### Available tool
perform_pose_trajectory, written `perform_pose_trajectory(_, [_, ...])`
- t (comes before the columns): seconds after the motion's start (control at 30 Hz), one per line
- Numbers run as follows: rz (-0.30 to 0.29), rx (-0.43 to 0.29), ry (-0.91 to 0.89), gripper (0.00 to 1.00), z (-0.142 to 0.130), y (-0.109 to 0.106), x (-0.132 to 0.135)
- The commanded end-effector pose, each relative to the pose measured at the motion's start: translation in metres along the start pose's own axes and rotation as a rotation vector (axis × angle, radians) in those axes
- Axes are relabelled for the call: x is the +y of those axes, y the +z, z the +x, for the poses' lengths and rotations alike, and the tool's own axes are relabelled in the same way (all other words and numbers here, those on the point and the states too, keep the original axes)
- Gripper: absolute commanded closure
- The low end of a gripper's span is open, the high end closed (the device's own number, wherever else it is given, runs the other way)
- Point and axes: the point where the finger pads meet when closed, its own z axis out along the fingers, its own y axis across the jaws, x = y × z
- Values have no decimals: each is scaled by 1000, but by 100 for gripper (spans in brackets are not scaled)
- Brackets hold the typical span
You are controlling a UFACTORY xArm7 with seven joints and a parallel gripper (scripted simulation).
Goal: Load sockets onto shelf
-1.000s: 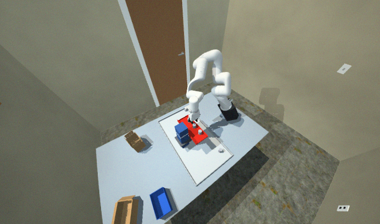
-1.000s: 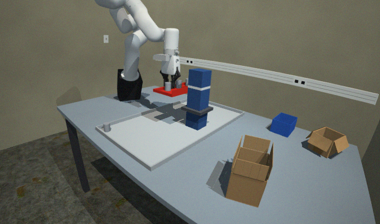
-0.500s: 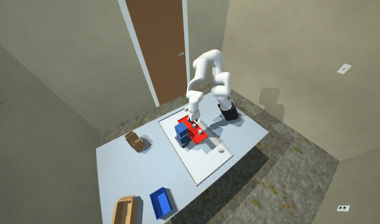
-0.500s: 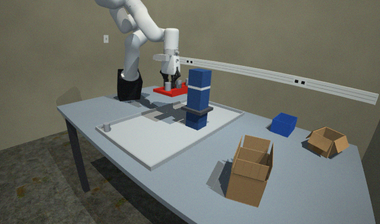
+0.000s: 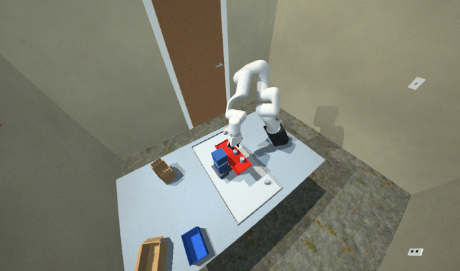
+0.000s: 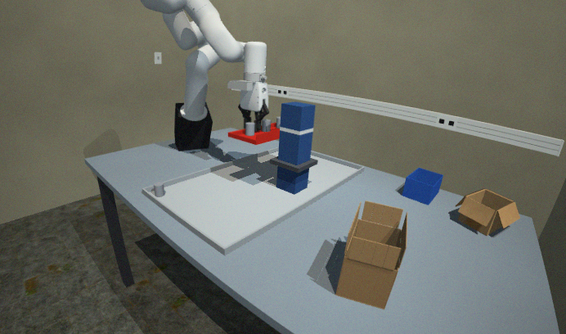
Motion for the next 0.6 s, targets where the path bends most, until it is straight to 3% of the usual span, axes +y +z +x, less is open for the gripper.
perform_pose_trajectory(0.0, [3,0,0,53,0,-5,-1])
perform_pose_trajectory(0.57, [3,0,0,53,0,-43,-1])
